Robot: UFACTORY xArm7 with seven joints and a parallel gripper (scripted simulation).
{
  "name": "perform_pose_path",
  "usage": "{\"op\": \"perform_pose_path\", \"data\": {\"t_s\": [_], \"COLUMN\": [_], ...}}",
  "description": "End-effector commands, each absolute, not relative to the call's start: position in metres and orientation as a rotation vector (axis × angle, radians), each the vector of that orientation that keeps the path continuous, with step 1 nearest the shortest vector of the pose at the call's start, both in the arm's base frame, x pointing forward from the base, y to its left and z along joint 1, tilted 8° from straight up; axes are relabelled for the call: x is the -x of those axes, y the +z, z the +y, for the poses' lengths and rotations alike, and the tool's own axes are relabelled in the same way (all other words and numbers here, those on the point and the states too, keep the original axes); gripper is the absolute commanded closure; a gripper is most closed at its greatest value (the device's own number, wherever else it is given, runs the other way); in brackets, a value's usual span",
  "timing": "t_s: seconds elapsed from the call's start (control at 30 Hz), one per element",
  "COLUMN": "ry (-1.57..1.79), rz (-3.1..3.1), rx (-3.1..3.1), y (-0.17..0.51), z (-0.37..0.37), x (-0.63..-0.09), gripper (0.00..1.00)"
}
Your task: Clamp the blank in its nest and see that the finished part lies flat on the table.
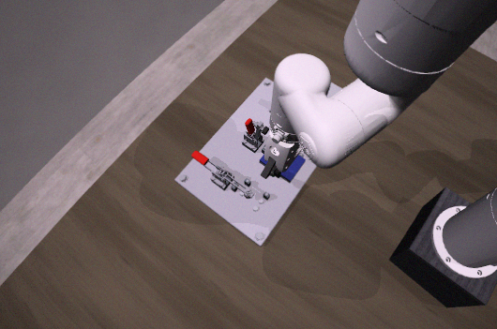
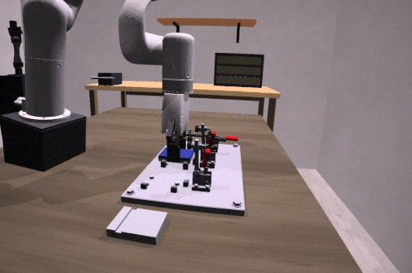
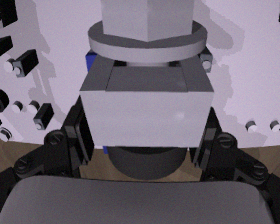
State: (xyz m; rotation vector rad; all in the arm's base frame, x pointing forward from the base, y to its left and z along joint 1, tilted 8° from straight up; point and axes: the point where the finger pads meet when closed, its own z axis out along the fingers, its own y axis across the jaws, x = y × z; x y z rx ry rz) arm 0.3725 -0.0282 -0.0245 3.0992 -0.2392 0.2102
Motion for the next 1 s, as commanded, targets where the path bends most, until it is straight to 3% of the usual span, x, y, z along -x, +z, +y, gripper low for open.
{"op": "perform_pose_path", "data": {"t_s": [0.0,0.57,0.6,0.97], "ry": [0.217,0.217,0.217,0.217], "rz": [-0.24,-0.24,-0.24,-0.24], "rx": [-3.099,-3.099,-3.099,-3.099], "y": [-0.0248,-0.0274,-0.0274,-0.0274], "z": [-0.0288,-0.0298,-0.0298,-0.0298], "x": [-0.3747,-0.3757,-0.3757,-0.3757], "gripper": [1.0,1.0,0.01,0.01]}}
